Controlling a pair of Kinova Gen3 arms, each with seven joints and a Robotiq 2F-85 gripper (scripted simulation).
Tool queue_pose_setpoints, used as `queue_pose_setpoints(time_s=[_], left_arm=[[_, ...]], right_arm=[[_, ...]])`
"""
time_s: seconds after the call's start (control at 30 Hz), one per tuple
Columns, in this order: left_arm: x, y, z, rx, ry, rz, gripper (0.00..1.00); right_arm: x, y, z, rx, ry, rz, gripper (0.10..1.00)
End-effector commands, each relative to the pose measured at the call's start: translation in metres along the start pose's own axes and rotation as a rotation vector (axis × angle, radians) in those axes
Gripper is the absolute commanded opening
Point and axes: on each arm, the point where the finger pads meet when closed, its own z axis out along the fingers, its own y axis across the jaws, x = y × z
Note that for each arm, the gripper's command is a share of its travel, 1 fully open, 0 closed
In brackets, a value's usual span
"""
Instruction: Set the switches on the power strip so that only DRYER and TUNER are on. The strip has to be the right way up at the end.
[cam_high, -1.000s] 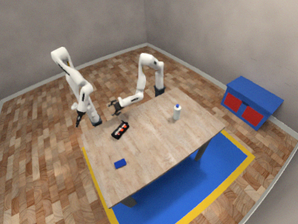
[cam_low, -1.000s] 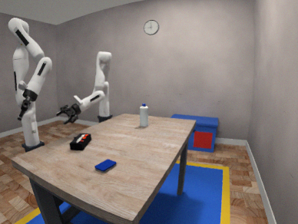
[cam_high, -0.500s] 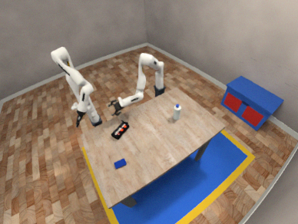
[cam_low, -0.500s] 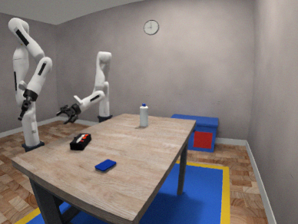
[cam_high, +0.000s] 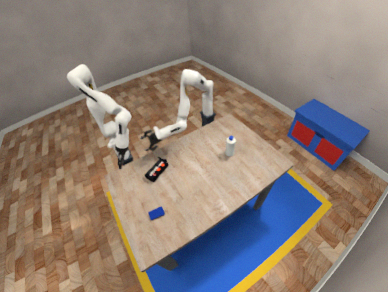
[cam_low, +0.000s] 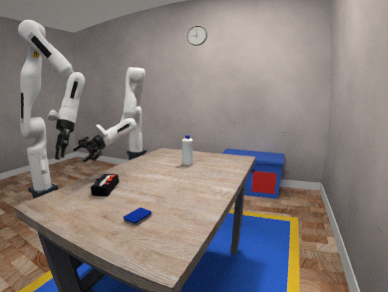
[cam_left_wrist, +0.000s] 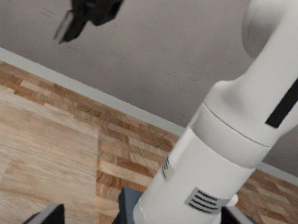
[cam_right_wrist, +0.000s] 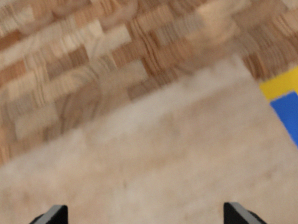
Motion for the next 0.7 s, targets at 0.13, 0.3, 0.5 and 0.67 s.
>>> queue_pose_setpoints(time_s=[0.13,0.3,0.5,0.67], left_arm=[[0.001,0.0,0.0,0.0,0.002,0.002,1.0],[0.001,0.0,0.0,0.0,0.002,0.002,1.0],[0.001,0.0,0.0,0.0,0.002,0.002,1.0],[0.001,0.0,0.0,0.0,0.002,0.002,1.0]], right_arm=[[-0.083,0.0,-0.003,-0.066,-0.116,-0.004,1.0],[-0.132,0.004,-0.01,-0.108,-0.189,-0.003,1.0],[-0.185,0.013,-0.018,-0.159,-0.263,-0.002,1.0],[-0.229,0.022,-0.027,-0.208,-0.325,0.003,1.0]])
